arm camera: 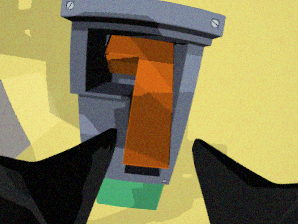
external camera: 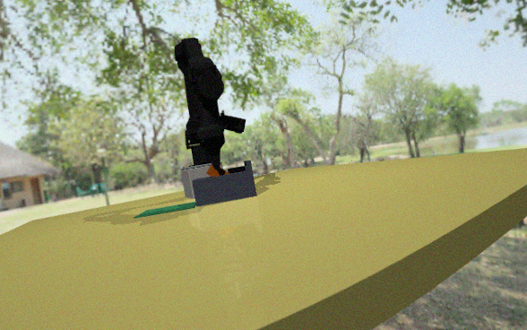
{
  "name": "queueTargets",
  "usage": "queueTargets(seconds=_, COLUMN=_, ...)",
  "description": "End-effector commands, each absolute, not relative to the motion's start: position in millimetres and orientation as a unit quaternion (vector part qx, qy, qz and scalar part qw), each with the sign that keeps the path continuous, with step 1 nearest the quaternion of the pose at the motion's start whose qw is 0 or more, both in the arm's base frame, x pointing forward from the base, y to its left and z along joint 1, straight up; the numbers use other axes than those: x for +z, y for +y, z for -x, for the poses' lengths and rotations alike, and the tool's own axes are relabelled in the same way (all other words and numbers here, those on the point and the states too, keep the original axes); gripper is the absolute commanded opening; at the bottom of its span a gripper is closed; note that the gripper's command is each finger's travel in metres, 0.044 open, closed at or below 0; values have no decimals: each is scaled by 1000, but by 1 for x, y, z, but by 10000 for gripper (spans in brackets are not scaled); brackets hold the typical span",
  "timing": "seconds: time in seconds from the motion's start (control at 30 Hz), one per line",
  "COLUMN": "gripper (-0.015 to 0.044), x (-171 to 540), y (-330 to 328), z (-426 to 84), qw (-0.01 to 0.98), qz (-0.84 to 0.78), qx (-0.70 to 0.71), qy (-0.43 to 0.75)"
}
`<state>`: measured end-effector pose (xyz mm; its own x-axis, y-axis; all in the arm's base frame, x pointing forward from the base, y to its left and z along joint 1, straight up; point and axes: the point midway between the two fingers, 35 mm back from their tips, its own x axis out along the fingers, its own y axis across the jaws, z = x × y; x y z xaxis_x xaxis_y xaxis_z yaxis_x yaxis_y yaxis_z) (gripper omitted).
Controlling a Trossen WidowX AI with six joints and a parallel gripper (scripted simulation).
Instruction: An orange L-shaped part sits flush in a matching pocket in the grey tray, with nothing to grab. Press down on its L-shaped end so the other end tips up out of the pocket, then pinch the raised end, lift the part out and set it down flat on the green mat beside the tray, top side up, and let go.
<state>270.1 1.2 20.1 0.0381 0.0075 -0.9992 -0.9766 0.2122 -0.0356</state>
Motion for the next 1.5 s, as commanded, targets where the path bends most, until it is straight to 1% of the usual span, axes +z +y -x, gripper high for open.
queueTargets(seconds=0.0, gripper=280, x=11, y=1, z=-266, qw=558, qz=449, qx=441, qy=541)
queueTargets(seconds=0.23, gripper=280, x=5, y=1, z=-266, qw=558, qz=449, qx=441, qy=541)
queueTargets(seconds=0.37, gripper=175, x=9, y=1, z=-269, qw=561, qz=449, qx=438, qy=539)
queueTargets(seconds=0.73, gripper=102, x=9, y=1, z=-269, qw=561, qz=449, qx=438, qy=539)
queueTargets(seconds=0.87, gripper=0, x=9, y=1, z=-269, qw=561, qz=449, qx=438, qy=539)
queueTargets(seconds=1.47, gripper=0, x=28, y=1, z=-267, qw=559, qz=449, qx=440, qy=541)
